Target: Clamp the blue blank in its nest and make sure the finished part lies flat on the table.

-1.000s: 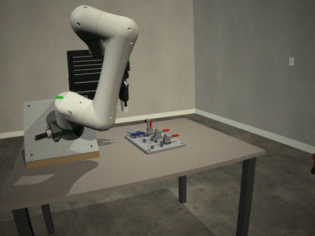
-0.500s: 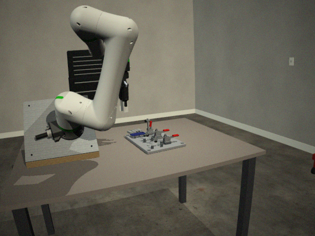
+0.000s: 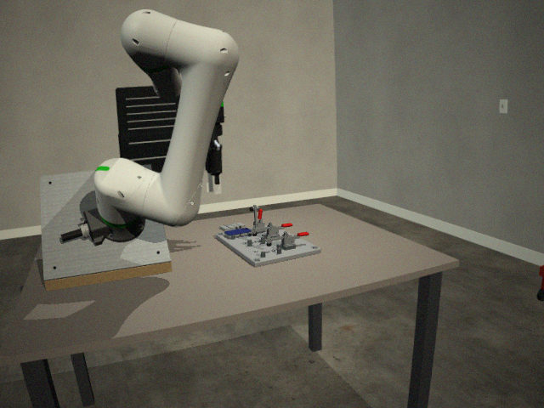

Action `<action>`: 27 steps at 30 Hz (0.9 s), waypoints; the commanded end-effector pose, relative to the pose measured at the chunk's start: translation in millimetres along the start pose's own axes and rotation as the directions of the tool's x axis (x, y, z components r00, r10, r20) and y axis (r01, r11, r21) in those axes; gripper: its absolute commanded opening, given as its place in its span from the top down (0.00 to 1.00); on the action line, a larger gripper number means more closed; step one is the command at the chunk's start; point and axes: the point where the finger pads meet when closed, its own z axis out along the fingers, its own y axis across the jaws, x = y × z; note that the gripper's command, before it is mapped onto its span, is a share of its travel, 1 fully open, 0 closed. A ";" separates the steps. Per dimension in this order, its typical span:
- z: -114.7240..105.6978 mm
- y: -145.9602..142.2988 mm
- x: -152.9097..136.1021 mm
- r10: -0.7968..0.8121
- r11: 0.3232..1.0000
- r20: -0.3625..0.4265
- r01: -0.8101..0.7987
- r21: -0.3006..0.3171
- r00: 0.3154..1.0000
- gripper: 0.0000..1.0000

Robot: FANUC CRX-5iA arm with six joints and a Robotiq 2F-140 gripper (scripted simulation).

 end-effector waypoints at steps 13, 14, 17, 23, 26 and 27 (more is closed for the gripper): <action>47.4 -0.1 0.1 0.000 1.000 0.000 0.000 0.000 1.000 0.72; 52.6 -0.1 0.1 0.000 1.000 0.000 0.000 0.000 1.000 0.72; 59.7 -0.1 0.1 0.000 1.000 0.000 0.000 0.000 1.000 0.72; 59.8 -0.2 7.4 0.000 1.000 0.000 0.000 0.000 1.000 0.72; 59.8 -0.1 21.6 0.000 1.000 0.000 0.000 0.000 1.000 0.72; 59.8 -0.1 32.0 0.000 1.000 0.000 0.000 0.000 1.000 0.72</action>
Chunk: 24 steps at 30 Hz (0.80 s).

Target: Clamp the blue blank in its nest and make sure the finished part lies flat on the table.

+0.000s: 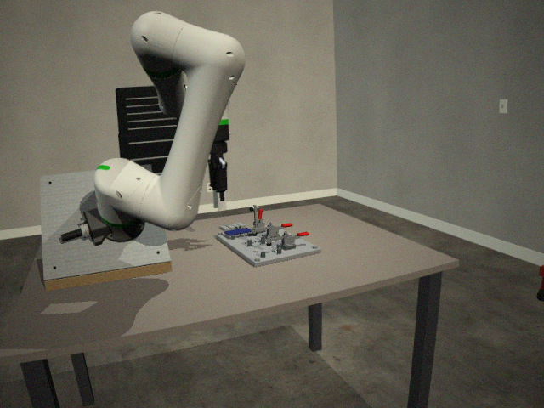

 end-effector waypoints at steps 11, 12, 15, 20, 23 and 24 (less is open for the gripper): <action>-0.7 -0.5 146.6 -0.001 1.000 -0.001 0.001 0.001 1.000 0.72; -0.7 -0.5 150.2 -0.001 1.000 -0.001 0.001 0.001 1.000 0.72; -0.7 -0.5 152.2 -0.001 1.000 -0.001 0.001 0.001 1.000 0.72; -0.1 -0.5 153.2 -0.001 1.000 -0.001 0.001 0.001 1.000 0.72; 3.3 -0.5 153.2 -0.001 1.000 -0.001 0.001 0.001 1.000 0.72; 5.1 -0.5 153.2 -0.001 1.000 -0.001 0.001 0.001 1.000 0.72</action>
